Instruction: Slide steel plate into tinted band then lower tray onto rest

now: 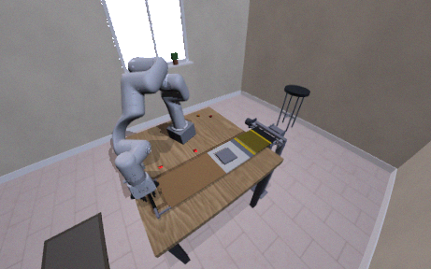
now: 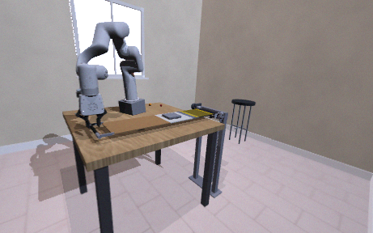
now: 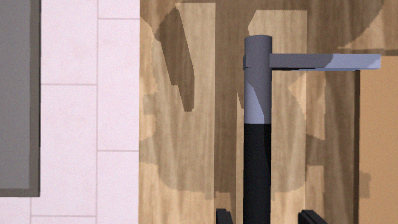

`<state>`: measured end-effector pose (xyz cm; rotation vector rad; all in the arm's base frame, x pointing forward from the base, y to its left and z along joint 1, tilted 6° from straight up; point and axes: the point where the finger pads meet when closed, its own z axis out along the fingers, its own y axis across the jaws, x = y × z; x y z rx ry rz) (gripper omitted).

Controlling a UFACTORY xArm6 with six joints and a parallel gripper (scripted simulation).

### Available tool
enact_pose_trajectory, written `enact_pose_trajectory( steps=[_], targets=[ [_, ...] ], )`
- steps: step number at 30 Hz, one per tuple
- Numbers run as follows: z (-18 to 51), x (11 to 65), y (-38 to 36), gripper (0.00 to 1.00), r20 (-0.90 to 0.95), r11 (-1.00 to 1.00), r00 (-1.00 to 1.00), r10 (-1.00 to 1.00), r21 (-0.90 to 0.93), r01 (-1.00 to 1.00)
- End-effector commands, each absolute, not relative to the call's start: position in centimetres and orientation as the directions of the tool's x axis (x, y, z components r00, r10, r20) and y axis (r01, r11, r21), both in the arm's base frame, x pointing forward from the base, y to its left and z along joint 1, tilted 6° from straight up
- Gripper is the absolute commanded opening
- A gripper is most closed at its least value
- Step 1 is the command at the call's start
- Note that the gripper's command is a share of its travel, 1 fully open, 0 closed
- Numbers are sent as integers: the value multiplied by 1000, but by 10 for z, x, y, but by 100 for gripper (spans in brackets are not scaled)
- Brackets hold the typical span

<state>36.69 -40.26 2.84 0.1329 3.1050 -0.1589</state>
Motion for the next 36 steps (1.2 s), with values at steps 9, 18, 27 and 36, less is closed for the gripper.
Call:
enact_pose_trajectory(
  steps=[9,18,27,36],
  targets=[
    [31,368,-404,41,-38,991,-996,83,-104,87],
    [29,368,-404,41,-38,991,-996,83,-104,87],
    [17,369,-406,41,-38,991,-996,83,-104,87],
    [4,369,-407,41,-38,991,-996,83,-104,87]
  ],
)
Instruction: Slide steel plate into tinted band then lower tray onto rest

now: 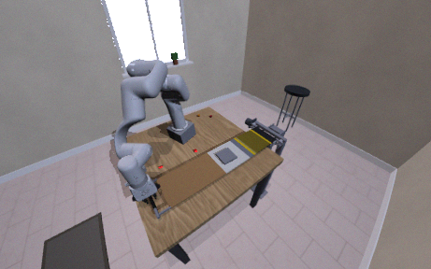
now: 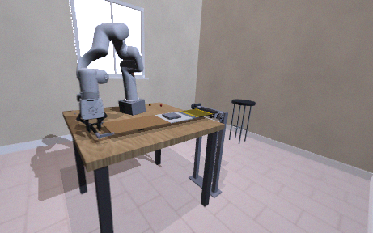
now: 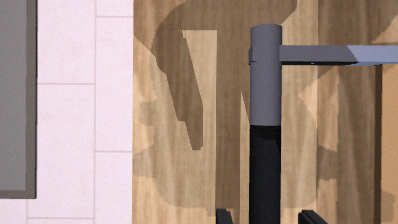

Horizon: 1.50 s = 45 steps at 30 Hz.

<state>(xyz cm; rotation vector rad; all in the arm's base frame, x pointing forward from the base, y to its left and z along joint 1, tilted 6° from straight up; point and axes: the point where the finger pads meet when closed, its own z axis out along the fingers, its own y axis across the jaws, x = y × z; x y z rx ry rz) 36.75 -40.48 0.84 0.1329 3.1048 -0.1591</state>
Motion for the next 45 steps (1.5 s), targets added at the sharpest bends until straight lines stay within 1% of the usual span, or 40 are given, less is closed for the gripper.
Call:
enact_pose_trajectory(
  steps=[1,16,37,38,45],
  targets=[
    [2,369,-407,41,-38,991,-996,83,-104,87],
    [-15,370,-409,41,-38,991,-996,83,-104,87],
    [-16,370,-409,41,-38,991,-996,83,-104,87],
    [-16,370,-409,0,-38,991,-996,83,-104,87],
    [-16,370,-409,0,-38,991,-996,83,-104,87]
  ],
)
